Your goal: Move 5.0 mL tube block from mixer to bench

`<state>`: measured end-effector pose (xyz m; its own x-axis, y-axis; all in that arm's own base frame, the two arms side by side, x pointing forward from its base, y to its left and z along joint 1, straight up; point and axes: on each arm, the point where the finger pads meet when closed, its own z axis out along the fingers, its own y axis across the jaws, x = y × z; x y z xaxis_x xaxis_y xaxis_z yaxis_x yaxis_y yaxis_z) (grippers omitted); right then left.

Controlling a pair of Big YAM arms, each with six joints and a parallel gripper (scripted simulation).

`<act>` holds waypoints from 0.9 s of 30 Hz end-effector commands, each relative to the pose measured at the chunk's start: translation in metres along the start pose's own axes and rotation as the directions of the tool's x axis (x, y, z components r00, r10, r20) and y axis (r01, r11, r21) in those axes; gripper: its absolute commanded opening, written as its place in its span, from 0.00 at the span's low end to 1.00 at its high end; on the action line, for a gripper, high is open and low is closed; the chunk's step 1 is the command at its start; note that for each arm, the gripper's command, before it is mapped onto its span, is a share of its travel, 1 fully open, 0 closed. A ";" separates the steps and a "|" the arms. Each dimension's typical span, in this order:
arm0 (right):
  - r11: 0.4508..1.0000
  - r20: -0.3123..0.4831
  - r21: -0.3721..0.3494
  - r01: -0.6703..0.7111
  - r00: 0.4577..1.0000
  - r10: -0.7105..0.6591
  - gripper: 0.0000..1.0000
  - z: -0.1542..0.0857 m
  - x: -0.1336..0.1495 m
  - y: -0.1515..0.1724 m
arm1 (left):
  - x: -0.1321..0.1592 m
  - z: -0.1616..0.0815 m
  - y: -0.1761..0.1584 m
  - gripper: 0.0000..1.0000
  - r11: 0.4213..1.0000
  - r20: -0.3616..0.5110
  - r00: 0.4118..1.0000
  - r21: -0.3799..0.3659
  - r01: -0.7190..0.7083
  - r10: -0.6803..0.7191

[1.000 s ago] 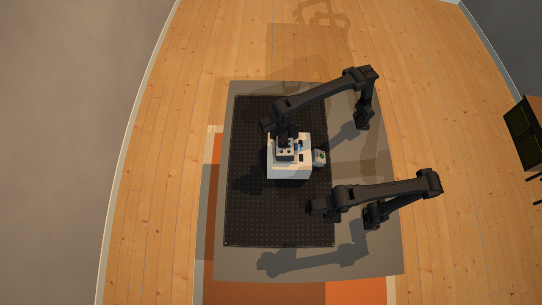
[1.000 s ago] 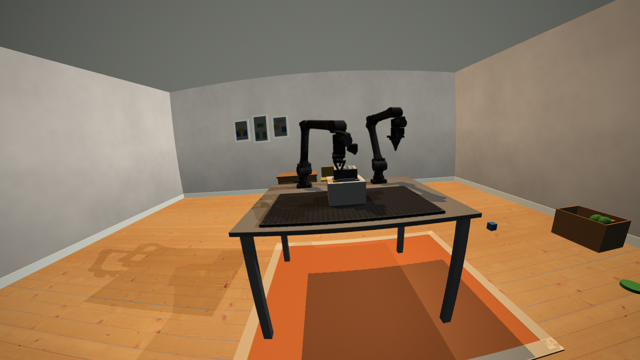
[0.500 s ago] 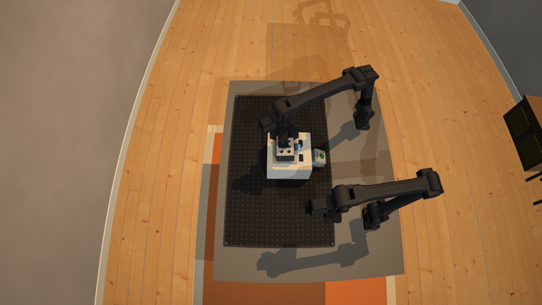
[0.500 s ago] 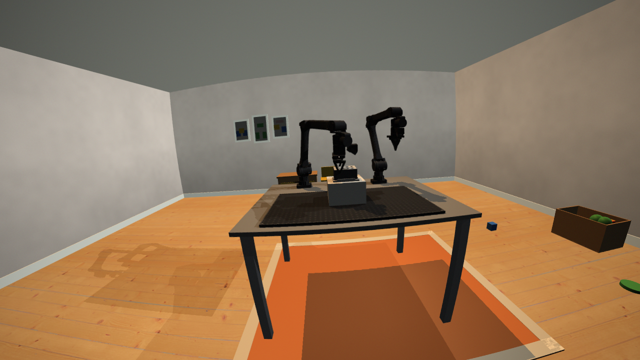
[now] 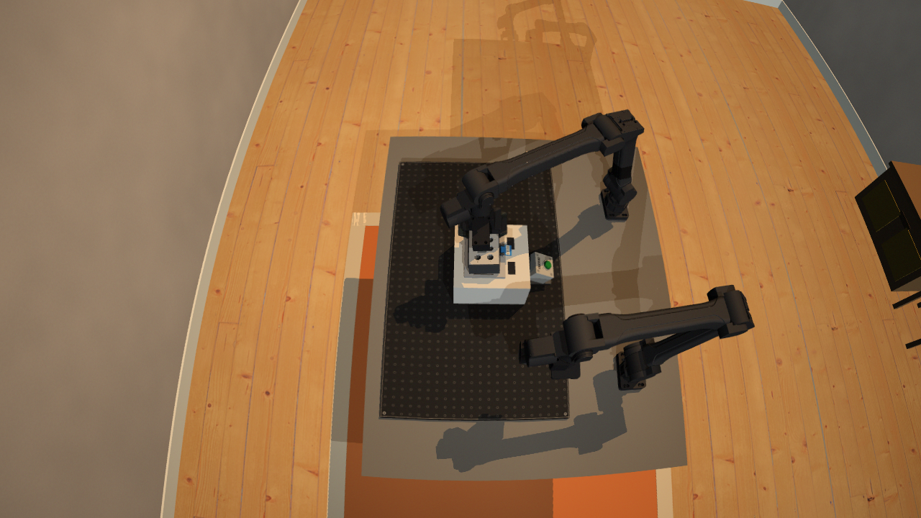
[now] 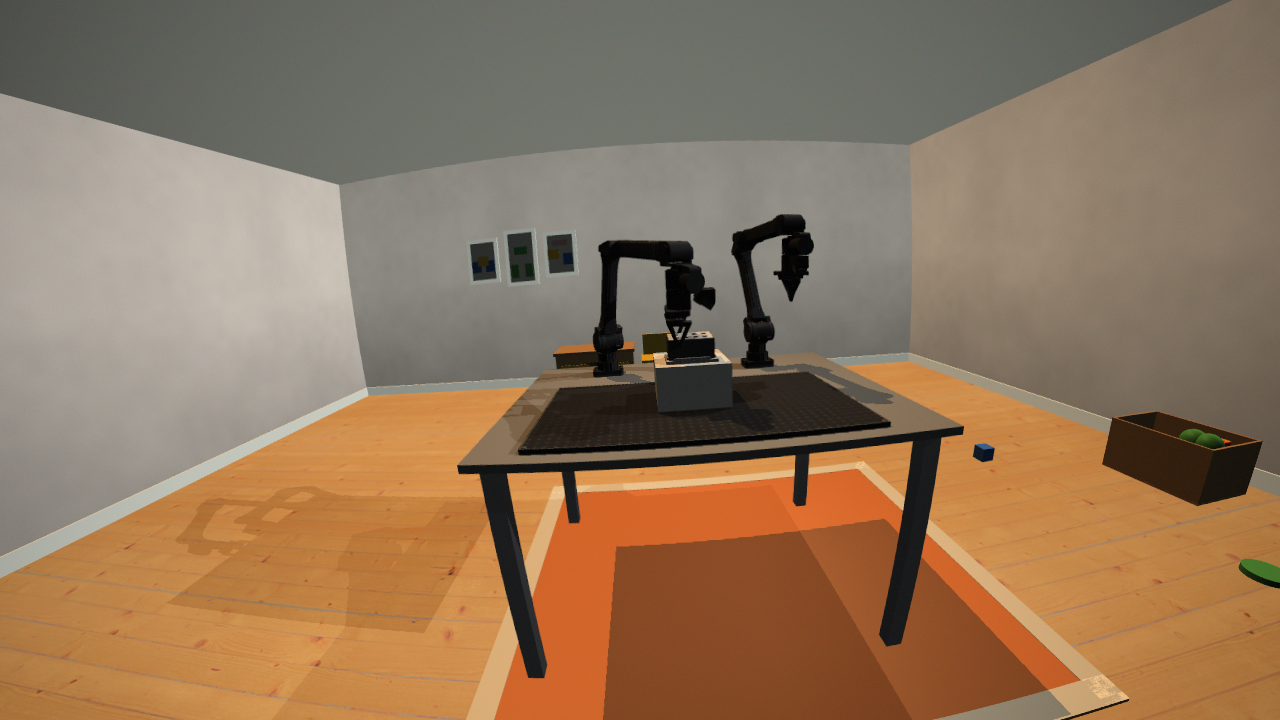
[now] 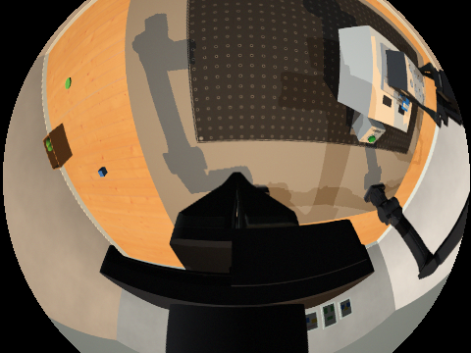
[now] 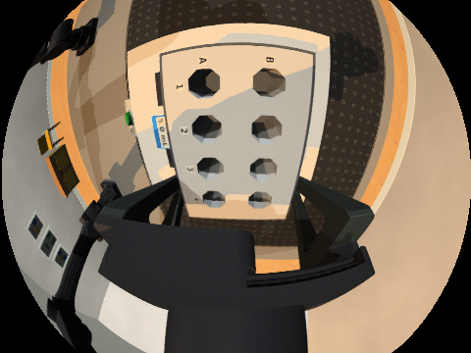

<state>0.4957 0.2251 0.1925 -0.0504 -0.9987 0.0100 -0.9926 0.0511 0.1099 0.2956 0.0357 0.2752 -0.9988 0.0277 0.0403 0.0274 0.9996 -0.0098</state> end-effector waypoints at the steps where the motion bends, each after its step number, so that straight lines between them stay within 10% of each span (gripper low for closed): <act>1: 1.000 0.009 0.012 -0.008 1.000 0.008 0.00 -0.010 0.000 0.000 | -0.006 0.003 -0.001 0.00 1.000 -0.006 1.000 0.002 -0.015 0.015; 18: 1.000 0.005 -0.020 -0.009 1.000 0.009 0.00 -0.011 0.001 0.009 | 0.000 -0.009 -0.002 0.00 1.000 0.037 0.999 -0.005 -0.015 0.015; 27: 0.999 0.031 0.036 0.011 0.999 -0.012 0.00 -0.050 0.000 0.011 | 0.001 -0.010 -0.003 0.00 1.000 0.043 0.999 -0.005 -0.015 0.015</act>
<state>0.4945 0.2250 0.1926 -0.0528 -0.9986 0.0101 -0.9918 0.0536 0.1158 0.2957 0.0358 0.2751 -0.9988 0.0278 0.0410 0.0274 0.9996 -0.0099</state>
